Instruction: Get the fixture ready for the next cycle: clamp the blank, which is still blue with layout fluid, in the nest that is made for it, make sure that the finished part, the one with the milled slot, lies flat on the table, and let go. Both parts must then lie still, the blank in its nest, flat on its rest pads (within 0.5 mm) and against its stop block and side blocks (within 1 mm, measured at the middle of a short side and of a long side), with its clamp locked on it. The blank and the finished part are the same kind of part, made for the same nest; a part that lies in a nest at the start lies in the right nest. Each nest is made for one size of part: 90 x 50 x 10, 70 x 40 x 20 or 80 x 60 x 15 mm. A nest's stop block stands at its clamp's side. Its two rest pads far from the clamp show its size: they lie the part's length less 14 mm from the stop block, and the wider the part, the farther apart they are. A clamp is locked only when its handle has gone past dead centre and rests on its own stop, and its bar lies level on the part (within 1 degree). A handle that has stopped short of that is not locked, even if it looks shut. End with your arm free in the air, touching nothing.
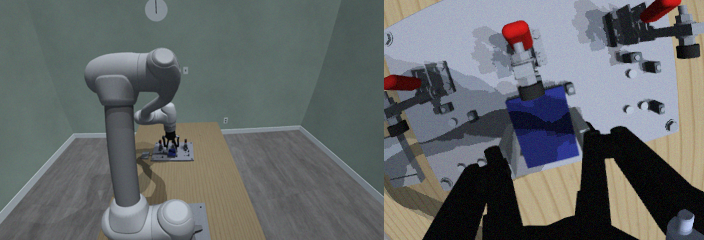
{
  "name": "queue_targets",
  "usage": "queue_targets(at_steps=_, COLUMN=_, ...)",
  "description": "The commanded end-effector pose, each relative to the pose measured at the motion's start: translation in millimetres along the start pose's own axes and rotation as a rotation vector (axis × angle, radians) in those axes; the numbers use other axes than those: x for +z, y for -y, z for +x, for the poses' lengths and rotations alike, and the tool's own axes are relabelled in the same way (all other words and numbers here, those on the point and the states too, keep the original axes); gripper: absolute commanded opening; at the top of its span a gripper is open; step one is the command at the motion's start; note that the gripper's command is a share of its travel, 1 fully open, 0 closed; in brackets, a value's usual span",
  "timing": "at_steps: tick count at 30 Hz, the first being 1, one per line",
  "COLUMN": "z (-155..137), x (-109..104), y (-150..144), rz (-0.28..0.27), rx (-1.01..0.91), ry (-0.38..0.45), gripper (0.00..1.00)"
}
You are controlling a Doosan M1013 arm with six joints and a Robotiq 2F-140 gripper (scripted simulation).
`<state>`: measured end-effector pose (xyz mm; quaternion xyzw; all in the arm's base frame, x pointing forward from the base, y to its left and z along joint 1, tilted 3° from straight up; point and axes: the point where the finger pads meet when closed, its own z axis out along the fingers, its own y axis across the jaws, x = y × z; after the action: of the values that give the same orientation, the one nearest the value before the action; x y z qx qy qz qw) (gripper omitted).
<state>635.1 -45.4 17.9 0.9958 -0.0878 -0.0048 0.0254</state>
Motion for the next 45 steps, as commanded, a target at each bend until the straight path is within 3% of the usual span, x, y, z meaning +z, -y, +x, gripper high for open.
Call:
queue_targets(at_steps=1, z=0.0, x=0.8, y=0.0, rz=0.000, rx=0.000, ry=0.000, gripper=0.00)
queue_targets(at_steps=45, z=1.5, x=6.4, y=-1.5, rz=0.000, rx=0.000, ry=0.000, gripper=0.00)
